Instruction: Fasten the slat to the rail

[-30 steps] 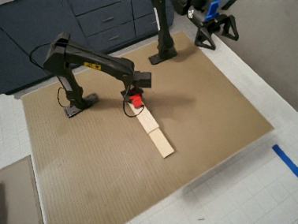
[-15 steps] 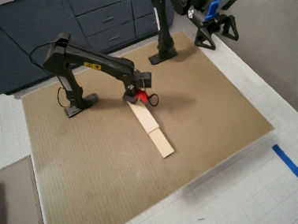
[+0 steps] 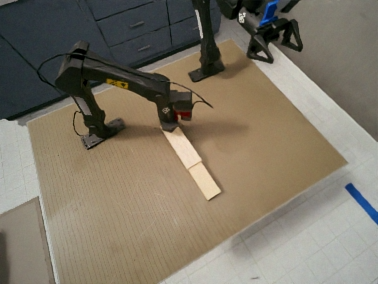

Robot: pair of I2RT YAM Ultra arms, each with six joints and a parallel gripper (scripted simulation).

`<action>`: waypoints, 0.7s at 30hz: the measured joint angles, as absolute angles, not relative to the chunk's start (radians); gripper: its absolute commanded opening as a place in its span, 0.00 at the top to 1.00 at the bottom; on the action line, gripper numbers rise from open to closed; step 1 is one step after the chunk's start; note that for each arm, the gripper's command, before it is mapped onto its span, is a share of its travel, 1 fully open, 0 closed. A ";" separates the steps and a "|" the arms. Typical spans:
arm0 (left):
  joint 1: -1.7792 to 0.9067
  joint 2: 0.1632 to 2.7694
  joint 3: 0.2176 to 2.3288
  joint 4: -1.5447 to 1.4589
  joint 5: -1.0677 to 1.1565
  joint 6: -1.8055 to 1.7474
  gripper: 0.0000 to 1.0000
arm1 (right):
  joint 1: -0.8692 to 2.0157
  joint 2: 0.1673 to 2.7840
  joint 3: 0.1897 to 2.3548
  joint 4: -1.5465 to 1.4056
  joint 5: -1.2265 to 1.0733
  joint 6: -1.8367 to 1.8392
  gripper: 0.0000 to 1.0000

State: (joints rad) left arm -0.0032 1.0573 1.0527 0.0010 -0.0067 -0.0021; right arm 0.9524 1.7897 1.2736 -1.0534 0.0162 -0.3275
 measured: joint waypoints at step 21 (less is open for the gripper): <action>-0.003 1.057 1.053 0.001 -0.007 -0.002 0.00 | 0.952 1.790 1.275 -1.064 0.015 -1.198 0.66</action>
